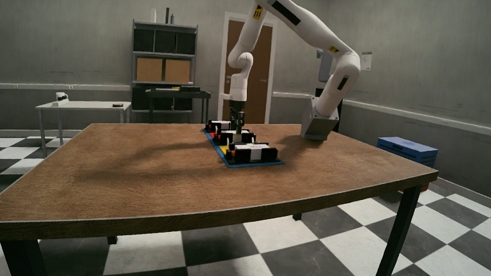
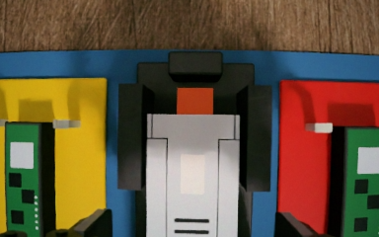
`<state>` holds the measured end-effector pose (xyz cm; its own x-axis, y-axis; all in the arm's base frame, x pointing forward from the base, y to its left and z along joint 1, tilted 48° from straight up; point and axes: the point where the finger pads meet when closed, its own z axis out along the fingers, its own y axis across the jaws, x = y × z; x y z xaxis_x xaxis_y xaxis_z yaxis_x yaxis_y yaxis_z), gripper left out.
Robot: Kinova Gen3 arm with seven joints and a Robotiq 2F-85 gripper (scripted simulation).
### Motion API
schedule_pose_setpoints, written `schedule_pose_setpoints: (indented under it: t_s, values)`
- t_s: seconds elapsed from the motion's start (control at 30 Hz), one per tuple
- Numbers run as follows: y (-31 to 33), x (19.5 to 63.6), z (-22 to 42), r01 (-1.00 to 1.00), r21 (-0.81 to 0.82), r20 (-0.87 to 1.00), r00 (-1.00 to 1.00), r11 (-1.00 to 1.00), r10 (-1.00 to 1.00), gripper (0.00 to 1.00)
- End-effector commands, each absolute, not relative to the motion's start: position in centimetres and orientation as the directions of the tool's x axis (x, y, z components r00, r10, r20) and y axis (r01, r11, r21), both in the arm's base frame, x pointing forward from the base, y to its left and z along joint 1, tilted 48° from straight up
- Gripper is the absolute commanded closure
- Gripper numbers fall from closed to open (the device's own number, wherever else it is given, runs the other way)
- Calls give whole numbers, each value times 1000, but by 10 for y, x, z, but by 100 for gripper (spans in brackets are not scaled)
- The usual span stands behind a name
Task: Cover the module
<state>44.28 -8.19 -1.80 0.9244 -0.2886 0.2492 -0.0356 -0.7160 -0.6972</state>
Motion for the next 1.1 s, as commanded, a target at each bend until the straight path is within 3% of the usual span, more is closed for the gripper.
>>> schedule_pose_setpoints:
  t_s: [0.0, 0.97, 1.0, 1.07]
  values:
    - [-81, 444, -20, -36, -696, 250, 924, -717, -290, 0]
    - [-71, 450, -30, -36, -696, 250, 924, -717, -290, 0]
    - [-71, 450, -30, -36, -696, 250, 924, -717, -290, 30]
    - [-71, 450, -30, -36, -696, 250, 924, -717, -290, 30]
